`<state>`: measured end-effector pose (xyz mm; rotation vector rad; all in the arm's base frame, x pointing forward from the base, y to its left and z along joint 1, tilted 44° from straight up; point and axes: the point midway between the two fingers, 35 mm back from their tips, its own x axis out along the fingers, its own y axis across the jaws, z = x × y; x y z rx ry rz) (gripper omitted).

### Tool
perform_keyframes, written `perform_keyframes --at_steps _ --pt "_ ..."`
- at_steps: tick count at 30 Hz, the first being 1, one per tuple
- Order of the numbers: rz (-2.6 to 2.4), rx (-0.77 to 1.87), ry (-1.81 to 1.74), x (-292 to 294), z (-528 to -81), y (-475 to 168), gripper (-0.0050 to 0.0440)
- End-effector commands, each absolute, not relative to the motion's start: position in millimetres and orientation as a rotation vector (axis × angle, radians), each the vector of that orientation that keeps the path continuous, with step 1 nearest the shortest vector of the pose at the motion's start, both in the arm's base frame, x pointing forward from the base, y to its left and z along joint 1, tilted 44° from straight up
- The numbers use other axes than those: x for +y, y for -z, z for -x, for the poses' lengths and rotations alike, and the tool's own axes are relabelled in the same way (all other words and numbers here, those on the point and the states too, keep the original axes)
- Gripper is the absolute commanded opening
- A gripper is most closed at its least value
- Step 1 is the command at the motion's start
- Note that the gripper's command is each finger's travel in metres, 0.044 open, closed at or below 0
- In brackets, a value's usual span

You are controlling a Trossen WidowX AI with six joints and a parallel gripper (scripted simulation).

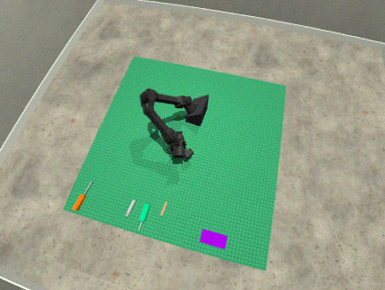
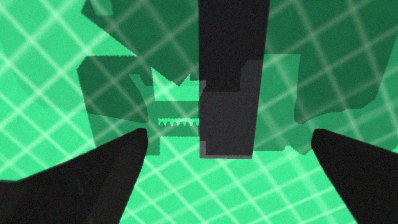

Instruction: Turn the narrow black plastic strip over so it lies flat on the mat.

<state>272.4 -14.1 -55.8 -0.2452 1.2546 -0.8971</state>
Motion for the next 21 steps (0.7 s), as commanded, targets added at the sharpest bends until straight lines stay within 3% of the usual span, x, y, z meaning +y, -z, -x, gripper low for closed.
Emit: perform_keyframes --at_steps 1,21 --pt "0.217 1.228 0.889 -6 -280 45 0.0440" --pt "0.215 1.229 0.887 14 -278 25 0.0440"
